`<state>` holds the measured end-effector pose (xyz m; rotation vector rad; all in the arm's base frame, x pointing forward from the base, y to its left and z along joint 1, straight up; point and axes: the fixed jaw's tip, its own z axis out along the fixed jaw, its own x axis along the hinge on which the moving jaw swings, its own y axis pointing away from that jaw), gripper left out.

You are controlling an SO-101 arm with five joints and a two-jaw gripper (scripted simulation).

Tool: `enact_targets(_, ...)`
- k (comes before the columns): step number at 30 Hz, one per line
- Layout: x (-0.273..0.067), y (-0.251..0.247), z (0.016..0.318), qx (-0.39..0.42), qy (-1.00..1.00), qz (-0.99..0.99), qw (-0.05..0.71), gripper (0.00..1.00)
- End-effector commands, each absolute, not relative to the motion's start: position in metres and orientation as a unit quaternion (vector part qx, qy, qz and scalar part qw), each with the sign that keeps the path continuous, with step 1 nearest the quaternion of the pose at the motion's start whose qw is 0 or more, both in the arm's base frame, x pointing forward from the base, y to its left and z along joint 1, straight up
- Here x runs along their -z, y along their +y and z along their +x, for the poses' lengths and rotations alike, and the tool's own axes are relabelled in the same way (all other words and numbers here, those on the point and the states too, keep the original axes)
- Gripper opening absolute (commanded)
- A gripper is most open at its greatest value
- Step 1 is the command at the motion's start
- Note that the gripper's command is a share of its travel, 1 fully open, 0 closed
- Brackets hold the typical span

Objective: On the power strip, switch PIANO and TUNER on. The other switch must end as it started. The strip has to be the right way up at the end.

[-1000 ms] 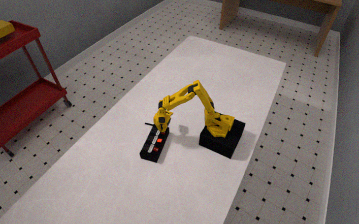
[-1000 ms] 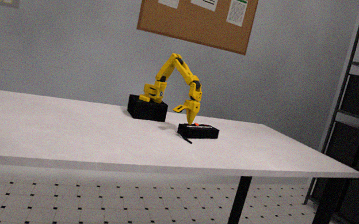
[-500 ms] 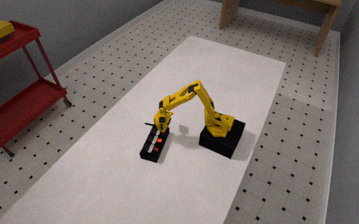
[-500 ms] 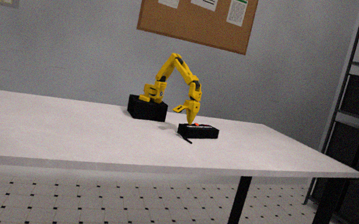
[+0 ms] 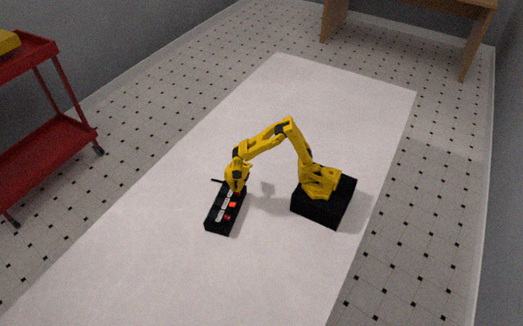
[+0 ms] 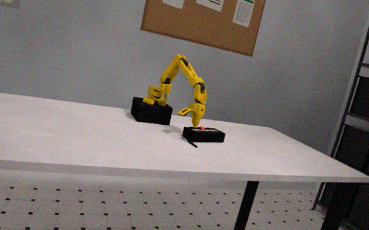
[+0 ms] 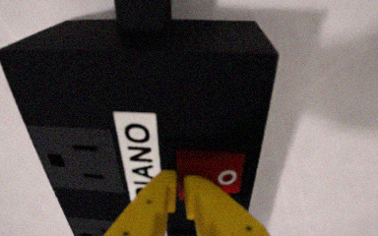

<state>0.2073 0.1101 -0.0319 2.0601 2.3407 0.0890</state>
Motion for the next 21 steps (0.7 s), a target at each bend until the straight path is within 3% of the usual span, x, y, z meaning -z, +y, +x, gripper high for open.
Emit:
enact_targets(1,0.0477,0.1087,0.1945,0.0,0.759,0.651,0.0,0.0)
enact_targets(21,0.0528,0.1081,0.1915,0.0,0.761,0.649,0.0,0.0)
